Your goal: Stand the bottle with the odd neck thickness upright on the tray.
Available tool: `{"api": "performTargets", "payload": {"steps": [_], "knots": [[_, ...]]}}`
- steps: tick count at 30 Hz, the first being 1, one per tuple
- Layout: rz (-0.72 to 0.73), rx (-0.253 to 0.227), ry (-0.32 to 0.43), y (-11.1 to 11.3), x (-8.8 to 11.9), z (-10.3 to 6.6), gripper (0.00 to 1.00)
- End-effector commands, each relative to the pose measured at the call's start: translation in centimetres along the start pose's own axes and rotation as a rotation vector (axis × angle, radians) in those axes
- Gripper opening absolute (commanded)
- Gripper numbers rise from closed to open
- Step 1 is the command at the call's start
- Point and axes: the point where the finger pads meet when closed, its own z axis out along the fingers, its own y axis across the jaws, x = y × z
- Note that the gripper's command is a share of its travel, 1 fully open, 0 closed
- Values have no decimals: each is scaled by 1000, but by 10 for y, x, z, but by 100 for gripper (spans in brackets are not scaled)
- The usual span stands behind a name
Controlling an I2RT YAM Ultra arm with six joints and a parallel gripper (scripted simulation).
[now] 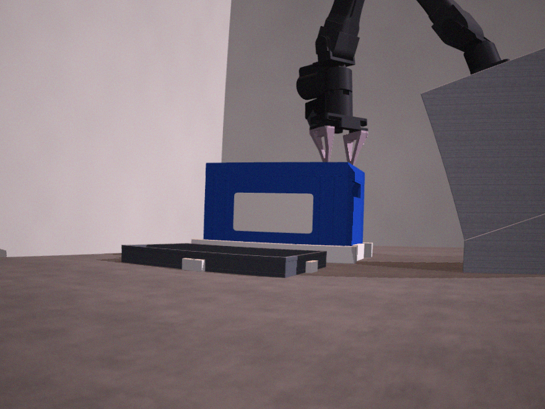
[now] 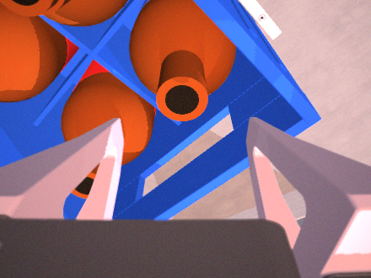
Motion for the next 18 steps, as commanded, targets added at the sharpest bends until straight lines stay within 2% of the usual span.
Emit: {"api": "performTargets", "payload": {"steps": [1,18], "knots": [[-6,-4,-32,4,-8,0,61],[-7,-4,-33,4,-7,0,61]]}}
